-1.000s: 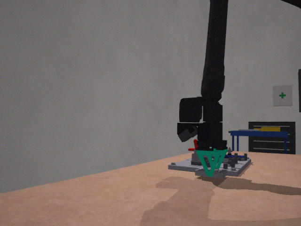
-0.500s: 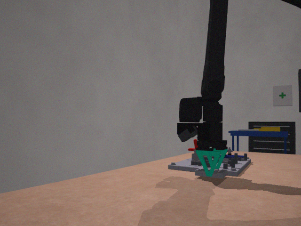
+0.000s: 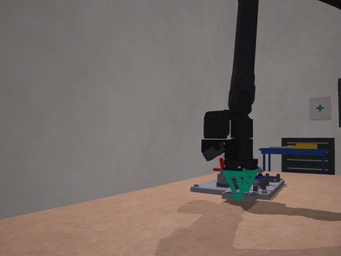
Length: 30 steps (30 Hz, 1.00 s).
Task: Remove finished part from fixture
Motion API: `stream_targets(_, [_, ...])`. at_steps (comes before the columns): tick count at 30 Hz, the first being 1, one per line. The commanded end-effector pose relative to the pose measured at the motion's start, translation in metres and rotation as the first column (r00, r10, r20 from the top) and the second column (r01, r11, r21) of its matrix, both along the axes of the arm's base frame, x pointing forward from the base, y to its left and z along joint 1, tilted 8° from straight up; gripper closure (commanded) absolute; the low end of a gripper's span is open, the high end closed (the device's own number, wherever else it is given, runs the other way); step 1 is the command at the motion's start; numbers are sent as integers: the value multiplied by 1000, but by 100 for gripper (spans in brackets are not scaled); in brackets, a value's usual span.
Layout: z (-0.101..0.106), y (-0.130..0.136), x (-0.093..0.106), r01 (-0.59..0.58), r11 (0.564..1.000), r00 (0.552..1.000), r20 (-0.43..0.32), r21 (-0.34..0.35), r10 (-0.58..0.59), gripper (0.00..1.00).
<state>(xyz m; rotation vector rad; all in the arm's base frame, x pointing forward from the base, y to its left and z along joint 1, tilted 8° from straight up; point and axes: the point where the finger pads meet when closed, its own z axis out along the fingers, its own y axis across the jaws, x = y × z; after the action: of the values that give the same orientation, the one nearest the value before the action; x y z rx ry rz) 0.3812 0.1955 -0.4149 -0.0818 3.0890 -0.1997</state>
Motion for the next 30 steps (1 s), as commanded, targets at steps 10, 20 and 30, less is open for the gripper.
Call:
stream_targets(10, [-7, -5, 3, 5, 1000, 1000, 9, 3, -5, 100])
stream_targets(20, [-10, -4, 4, 4, 1000, 1000, 11, 5, -4, 100])
stream_targets(30, [-9, -2, 9, 4, 1000, 1000, 19, 9, -4, 100])
